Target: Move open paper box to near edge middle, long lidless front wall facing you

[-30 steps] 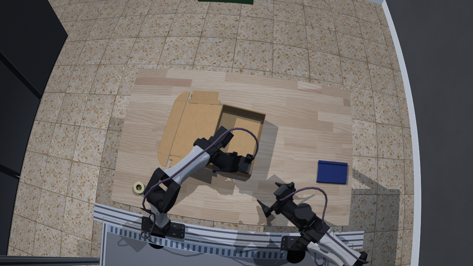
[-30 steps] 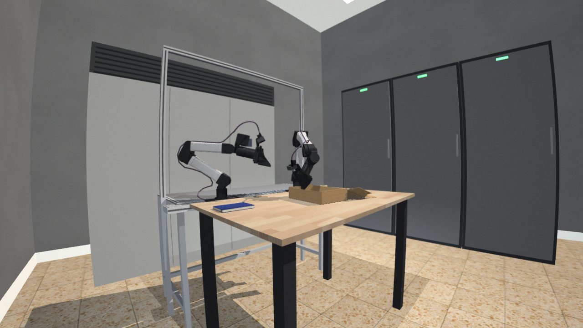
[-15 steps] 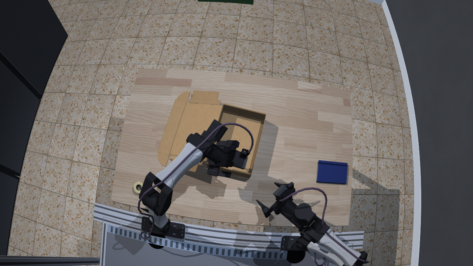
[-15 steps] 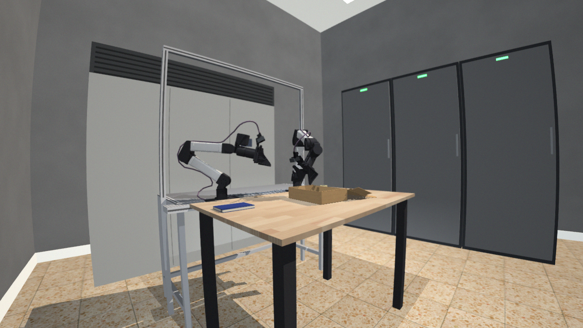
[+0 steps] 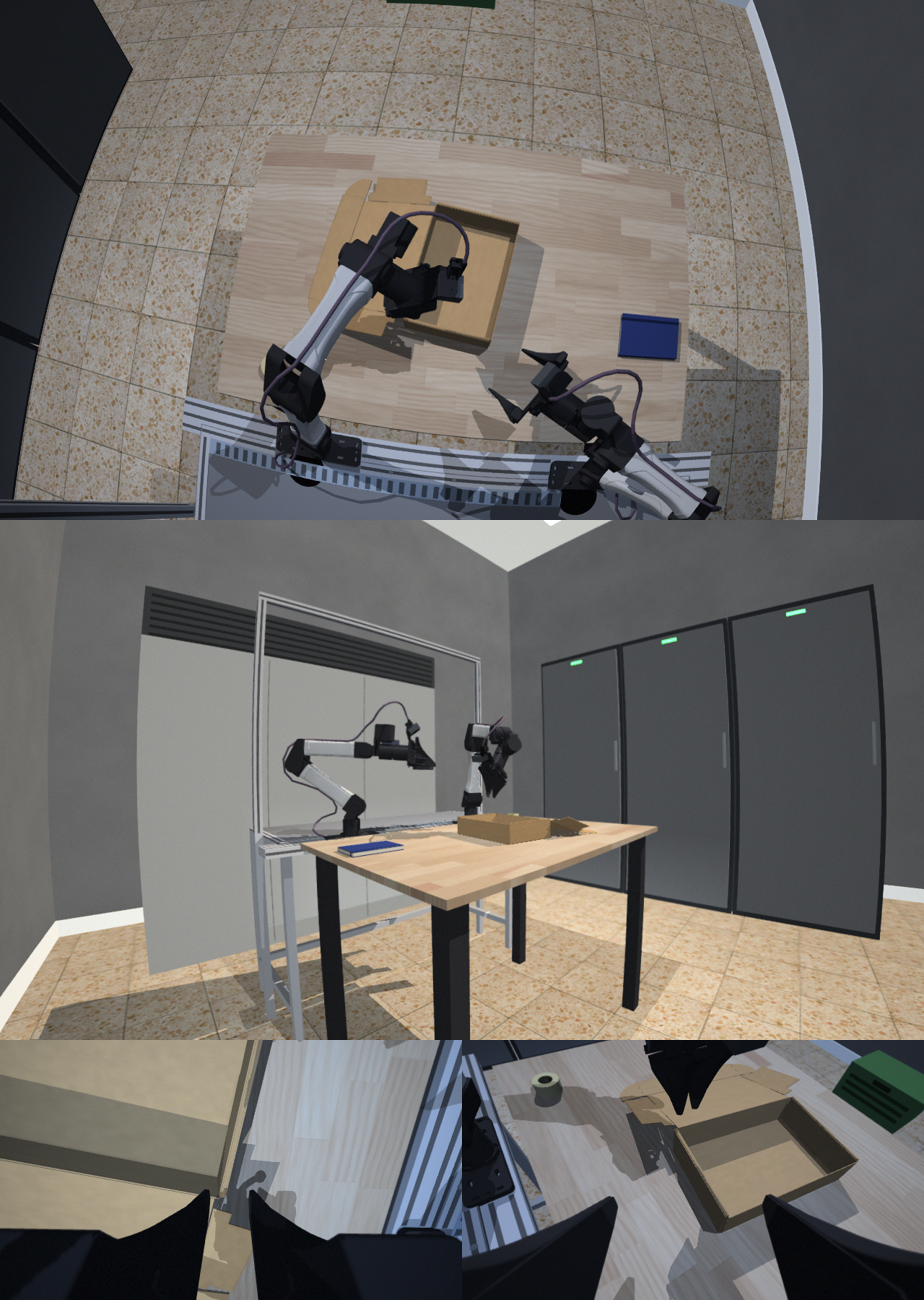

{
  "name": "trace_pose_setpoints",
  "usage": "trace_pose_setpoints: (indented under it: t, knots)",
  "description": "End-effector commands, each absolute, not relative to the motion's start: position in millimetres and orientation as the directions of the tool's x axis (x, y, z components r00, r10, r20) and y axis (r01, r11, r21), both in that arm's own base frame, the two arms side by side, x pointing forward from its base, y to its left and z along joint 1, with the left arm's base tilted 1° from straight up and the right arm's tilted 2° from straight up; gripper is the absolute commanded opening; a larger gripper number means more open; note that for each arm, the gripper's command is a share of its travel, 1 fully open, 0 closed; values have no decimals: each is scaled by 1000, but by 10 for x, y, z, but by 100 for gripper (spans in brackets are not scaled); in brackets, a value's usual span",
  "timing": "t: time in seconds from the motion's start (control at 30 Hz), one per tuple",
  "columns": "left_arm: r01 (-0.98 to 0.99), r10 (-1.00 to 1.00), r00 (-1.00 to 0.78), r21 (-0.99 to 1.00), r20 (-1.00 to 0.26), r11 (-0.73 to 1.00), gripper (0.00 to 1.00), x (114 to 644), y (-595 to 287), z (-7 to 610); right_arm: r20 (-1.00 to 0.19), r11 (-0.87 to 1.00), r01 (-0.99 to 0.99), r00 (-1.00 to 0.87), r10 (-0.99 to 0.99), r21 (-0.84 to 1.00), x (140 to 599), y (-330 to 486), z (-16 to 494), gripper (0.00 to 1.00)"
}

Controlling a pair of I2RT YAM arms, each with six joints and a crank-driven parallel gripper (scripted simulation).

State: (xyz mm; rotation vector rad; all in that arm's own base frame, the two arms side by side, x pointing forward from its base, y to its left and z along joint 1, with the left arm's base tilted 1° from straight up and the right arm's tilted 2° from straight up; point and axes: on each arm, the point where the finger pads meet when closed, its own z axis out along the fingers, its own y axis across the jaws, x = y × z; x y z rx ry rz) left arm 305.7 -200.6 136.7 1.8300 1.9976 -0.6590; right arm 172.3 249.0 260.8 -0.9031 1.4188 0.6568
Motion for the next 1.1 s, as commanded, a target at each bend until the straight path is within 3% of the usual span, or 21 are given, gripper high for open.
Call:
trace_pose_setpoints:
  t: [0.0,0.13,0.3,0.57,0.7,1.07]
  knots:
    - [937,819,-342,-228,-461,263,30,2928,-1942,1396,-989,479,-865,130,-67,-146,1667,2650,2909,100]
    - [897,801,-434,-277,-414,343,30,2855,-1932,1344,-989,469,-871,126,-71,-145,1653,2671,2912,100]
    - [736,683,-673,-358,-286,575,30,2760,-1922,1321,-989,447,-883,120,-81,-144,1628,2719,2924,100]
    - [448,439,-891,-390,-119,805,30,2672,-1946,1311,-989,435,-889,110,-98,-142,1618,2750,2907,100]
    - [366,366,-927,-387,-78,846,30,2656,-1956,1307,-989,435,-889,110,-97,-142,1618,2752,2912,100]
    - [-241,-209,-968,-269,141,933,30,2626,-2050,1271,-989,435,-889,112,-94,-142,1617,2754,2920,100]
